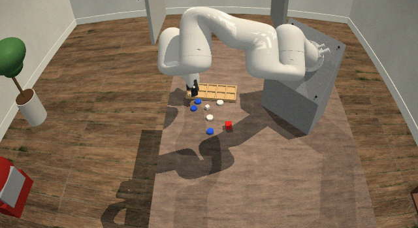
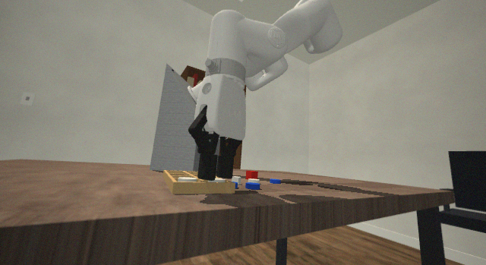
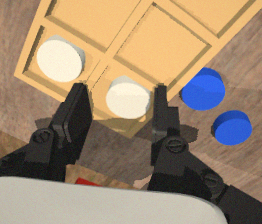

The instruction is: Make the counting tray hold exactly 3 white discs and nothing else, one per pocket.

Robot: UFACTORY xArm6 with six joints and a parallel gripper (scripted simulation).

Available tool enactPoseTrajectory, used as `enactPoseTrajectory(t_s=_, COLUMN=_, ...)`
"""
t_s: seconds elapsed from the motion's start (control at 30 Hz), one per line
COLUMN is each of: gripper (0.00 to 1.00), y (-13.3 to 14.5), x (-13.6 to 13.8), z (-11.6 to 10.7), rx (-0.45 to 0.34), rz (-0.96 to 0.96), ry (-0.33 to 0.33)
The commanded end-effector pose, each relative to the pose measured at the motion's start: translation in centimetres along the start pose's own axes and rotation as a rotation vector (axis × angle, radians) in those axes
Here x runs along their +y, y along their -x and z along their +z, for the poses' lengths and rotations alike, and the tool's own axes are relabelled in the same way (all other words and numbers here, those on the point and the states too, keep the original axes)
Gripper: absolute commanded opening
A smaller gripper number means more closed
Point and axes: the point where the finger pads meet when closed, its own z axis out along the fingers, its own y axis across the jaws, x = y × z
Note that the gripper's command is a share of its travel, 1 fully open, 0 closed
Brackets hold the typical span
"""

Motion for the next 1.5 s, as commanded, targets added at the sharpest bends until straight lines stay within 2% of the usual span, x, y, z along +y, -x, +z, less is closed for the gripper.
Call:
enactPoseTrajectory(t_s=0.0, gripper=0.47, y=0.2, x=-0.2, z=-0.2, rx=-0.003, rz=-0.002, ry=-0.004)
enactPoseTrajectory(t_s=0.1, gripper=0.47, y=0.2, x=-0.2, z=-0.2, rx=-0.003, rz=-0.002, ry=-0.004)
enactPoseTrajectory(t_s=0.17, gripper=0.47, y=0.3, x=-0.2, z=-1.4, rx=-0.004, rz=-0.003, ry=-0.004)
enactPoseTrajectory(t_s=0.33, gripper=0.47, y=0.2, x=-0.2, z=-8.8, rx=-0.005, rz=-0.003, ry=-0.004)
enactPoseTrajectory(t_s=0.4, gripper=0.47, y=0.2, x=-0.1, z=-10.0, rx=-0.004, rz=-0.003, ry=-0.004)
enactPoseTrajectory(t_s=1.47, gripper=0.47, y=0.2, x=-0.1, z=-10.1, rx=-0.004, rz=-0.003, ry=-0.004)
